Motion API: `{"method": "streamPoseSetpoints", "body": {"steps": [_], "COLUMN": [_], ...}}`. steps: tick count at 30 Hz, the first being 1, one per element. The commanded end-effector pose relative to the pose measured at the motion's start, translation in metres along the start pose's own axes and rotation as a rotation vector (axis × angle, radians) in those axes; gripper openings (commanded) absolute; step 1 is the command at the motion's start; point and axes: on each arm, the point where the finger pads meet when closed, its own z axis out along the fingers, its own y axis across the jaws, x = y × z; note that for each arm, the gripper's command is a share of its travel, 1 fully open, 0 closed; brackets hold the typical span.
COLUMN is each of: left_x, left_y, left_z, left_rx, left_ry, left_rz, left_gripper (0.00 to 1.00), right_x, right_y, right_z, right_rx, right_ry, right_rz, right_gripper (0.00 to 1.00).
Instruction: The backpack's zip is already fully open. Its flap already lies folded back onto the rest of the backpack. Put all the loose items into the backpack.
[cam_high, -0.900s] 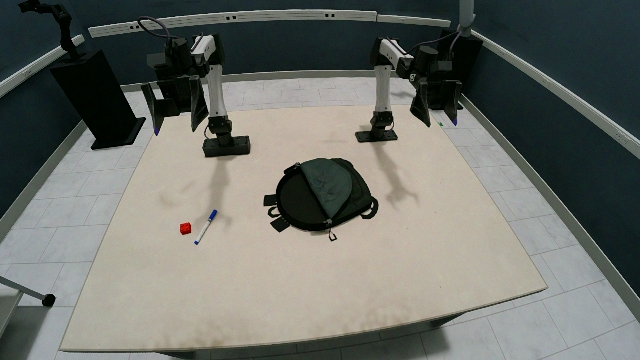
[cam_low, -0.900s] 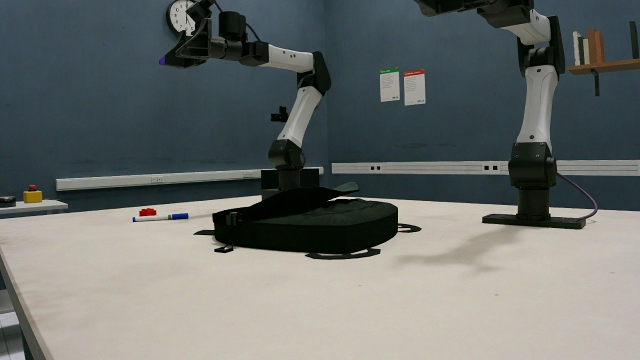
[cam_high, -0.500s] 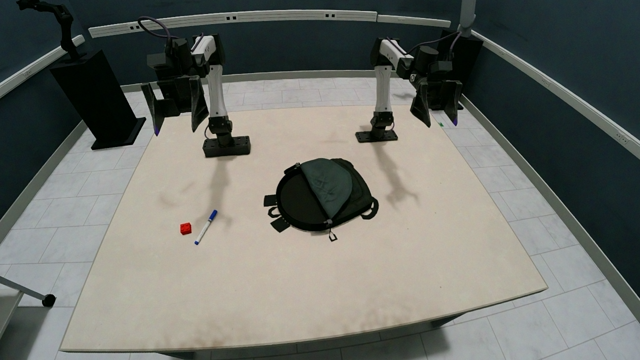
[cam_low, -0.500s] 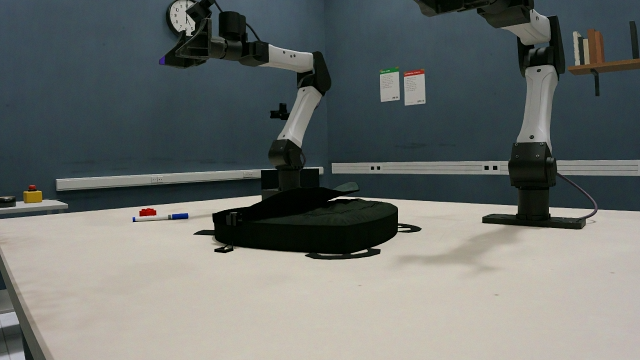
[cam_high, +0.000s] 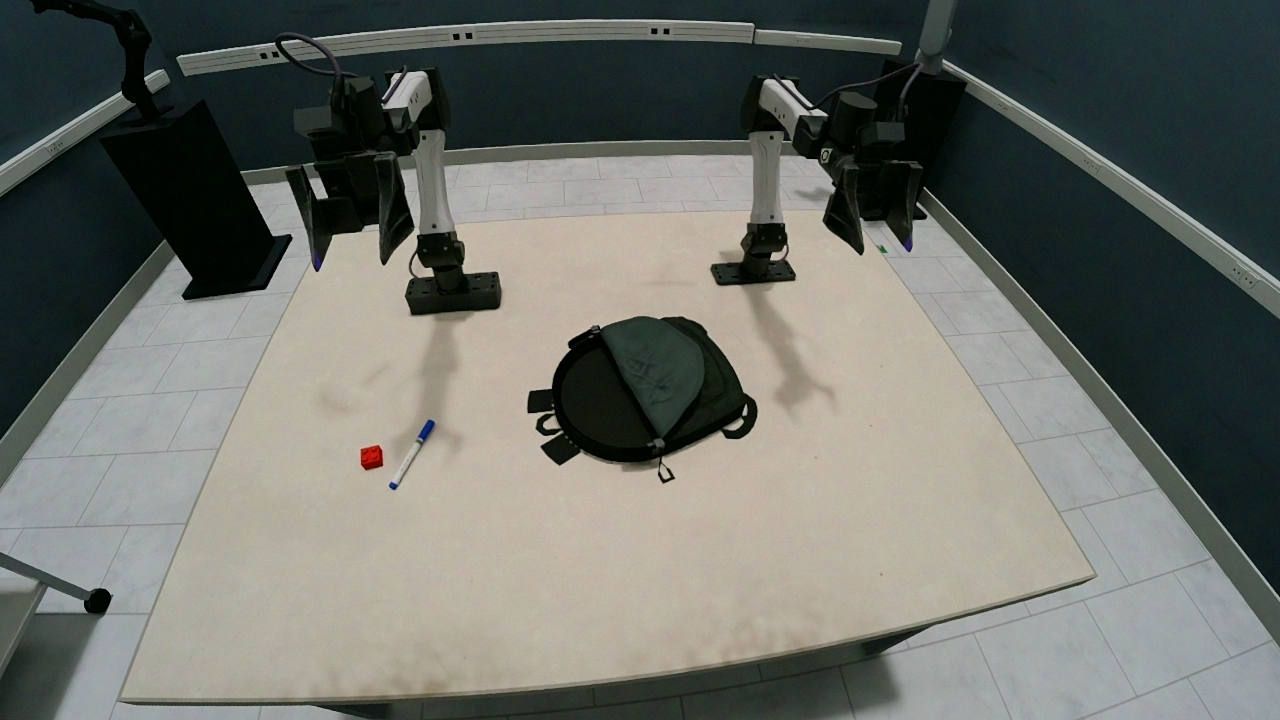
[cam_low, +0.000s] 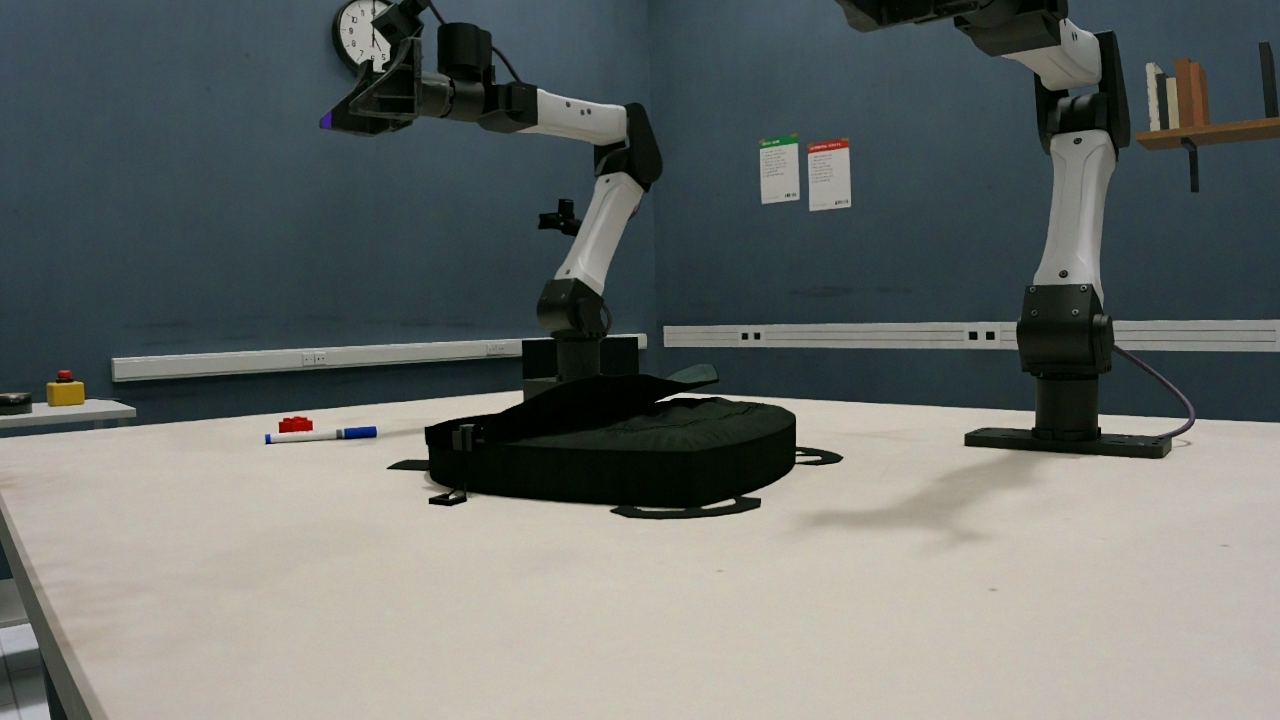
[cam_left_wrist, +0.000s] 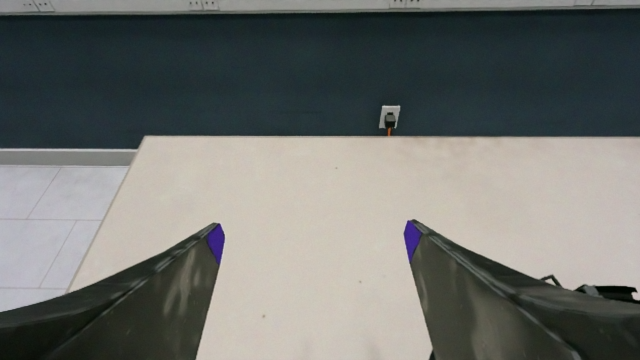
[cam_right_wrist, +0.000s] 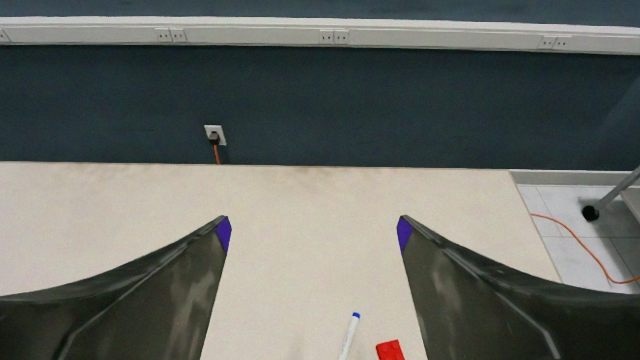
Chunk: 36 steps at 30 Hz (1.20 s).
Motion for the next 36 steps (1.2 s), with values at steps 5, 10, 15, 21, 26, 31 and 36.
{"method": "streamPoseSetpoints", "body": {"steps": [5, 10, 15, 21, 26, 31, 36], "left_x": [-0.007, -0.007, -0.007, -0.007, -0.007, -0.007, -0.007], "left_y": [0.000, 0.000, 0.000, 0.000, 0.000, 0.000, 0.000], "left_z": [-0.001, -0.001, -0.001, -0.001, -0.001, -0.001, -0.001], "left_rx": [-0.001, -0.001, -0.001, -0.001, -0.001, -0.001, -0.001], "left_ry": [-0.018, -0.018, -0.018, -0.018, -0.018, -0.018, -0.018], "left_rz": [-0.002, -0.002, -0.002, -0.002, -0.002, -0.002, -0.002], "left_gripper": [0.90, 0.90, 0.90, 0.90, 0.90, 0.90, 0.90], "right_x": [0.070, 0.105, 0.157, 0.214, 0.247, 0.310, 0.312], "right_y": [-0.006, -0.010, -0.019, -0.030, -0.034, -0.041, -0.043], "right_z": [0.003, 0.005, 0.008, 0.018, 0.023, 0.023, 0.027], "right_rx": [0.071, 0.112, 0.185, 0.271, 0.310, 0.378, 0.389], "right_ry": [0.183, 0.274, 0.416, 0.568, 0.647, 0.818, 0.822], "right_rz": [0.035, 0.052, 0.084, 0.128, 0.148, 0.177, 0.188], "right_gripper": [0.43, 0.43, 0.43, 0.43, 0.43, 0.43, 0.43]}}
